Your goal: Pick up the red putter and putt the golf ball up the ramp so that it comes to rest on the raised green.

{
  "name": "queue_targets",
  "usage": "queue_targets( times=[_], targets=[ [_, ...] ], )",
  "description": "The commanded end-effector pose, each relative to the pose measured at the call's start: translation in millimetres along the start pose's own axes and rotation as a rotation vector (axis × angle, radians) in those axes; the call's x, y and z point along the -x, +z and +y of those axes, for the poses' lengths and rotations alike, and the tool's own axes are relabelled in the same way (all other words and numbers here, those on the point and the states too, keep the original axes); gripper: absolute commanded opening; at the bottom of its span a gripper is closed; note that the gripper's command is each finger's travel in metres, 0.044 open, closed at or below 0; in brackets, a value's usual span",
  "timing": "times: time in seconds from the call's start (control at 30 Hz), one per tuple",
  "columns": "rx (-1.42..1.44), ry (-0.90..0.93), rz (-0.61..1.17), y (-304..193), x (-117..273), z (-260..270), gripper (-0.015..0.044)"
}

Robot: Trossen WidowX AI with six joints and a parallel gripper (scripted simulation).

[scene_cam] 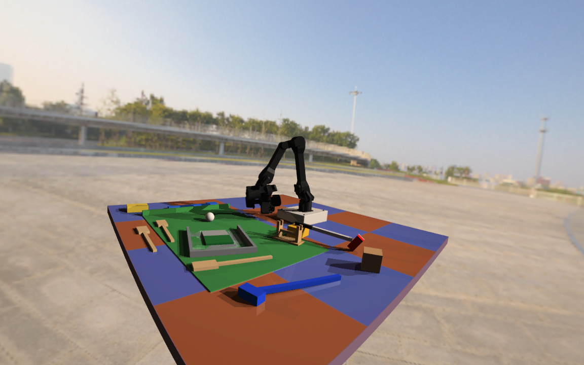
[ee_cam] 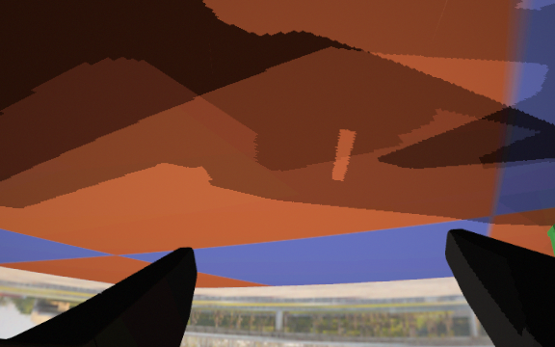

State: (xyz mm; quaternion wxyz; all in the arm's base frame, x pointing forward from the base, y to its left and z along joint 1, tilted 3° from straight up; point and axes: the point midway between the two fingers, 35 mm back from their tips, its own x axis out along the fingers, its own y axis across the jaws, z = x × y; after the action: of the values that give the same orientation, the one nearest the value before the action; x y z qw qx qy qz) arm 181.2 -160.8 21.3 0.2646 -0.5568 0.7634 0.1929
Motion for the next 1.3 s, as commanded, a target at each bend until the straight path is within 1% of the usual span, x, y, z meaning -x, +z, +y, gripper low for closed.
queue_targets(
  times=[0.0,0.03,0.3,0.47,0.63,0.77,0.93,1.07,1.17,1.27],
  targets=[
    [0.000,-0.004,-0.004,1,1,-1,0.0426],
    [-0.002,-0.016,-0.015,3,5,-3,0.0440],
    [-0.003,-0.193,-0.205,45,66,-33,0.0440],
    [0.028,-0.311,-0.382,81,126,-40,0.0440],
    [0.090,-0.399,-0.572,116,191,-28,0.0440],
    [0.167,-0.436,-0.716,139,239,-5,0.0440],
    [0.291,-0.450,-0.888,161,296,39,0.0440],
    [0.462,-0.420,-0.963,188,332,80,0.0440],
    [0.596,-0.389,-1.005,207,356,117,0.0440],
    [0.685,-0.320,-1.030,222,362,155,0.0440]
  ],
)
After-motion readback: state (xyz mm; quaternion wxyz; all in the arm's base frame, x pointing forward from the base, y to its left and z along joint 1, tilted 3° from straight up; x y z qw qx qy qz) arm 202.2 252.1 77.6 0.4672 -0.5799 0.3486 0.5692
